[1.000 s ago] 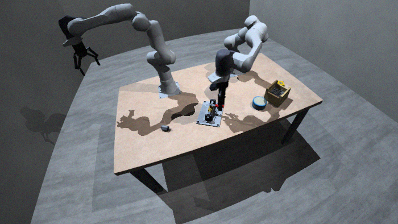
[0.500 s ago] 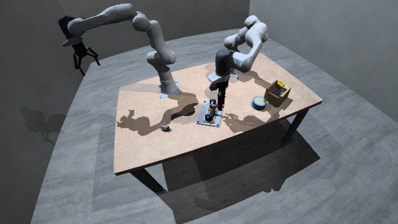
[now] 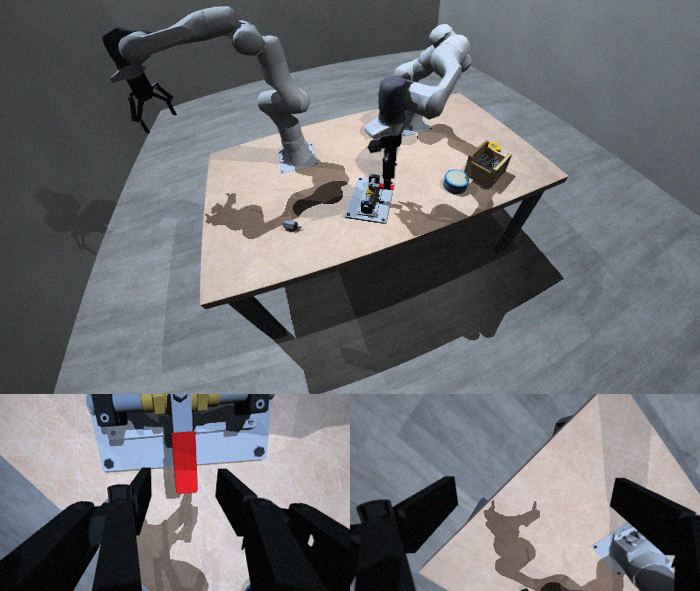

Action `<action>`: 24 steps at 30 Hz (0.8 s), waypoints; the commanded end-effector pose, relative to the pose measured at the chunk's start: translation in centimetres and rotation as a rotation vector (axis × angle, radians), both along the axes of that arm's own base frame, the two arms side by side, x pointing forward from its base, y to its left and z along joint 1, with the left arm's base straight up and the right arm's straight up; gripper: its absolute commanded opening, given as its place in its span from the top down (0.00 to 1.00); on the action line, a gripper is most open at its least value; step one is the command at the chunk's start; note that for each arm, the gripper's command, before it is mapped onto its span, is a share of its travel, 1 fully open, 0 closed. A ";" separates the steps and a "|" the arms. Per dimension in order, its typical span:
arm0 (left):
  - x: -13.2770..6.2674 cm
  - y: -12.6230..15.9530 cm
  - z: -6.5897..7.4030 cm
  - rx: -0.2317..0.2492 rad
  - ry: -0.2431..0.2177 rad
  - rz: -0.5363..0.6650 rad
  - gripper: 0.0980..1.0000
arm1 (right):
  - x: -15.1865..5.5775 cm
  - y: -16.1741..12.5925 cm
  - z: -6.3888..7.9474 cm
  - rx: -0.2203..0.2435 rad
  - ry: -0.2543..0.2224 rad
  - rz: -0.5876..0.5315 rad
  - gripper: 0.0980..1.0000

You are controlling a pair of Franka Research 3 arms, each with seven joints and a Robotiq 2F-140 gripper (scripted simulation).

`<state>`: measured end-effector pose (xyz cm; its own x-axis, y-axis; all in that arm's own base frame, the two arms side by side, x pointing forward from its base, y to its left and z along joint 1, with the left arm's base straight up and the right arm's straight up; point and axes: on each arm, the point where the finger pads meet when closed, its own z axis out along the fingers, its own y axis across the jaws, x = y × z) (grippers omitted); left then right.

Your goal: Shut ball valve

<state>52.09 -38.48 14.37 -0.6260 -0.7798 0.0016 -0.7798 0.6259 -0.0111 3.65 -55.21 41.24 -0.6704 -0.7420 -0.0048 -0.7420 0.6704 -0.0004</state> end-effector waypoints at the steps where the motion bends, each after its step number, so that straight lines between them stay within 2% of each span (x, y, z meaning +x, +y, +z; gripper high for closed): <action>1: -0.2 0.3 1.2 0.008 0.008 -0.007 0.60 | 0.0 0.0 0.0 0.000 0.000 0.000 0.00; 14: -0.2 0.3 4.3 0.008 0.008 -0.007 0.60 | 0.0 0.0 0.0 0.000 0.000 0.000 0.00; 24: -0.2 0.3 4.9 0.008 0.008 -0.007 0.60 | 0.0 0.0 0.0 0.000 0.000 0.000 0.00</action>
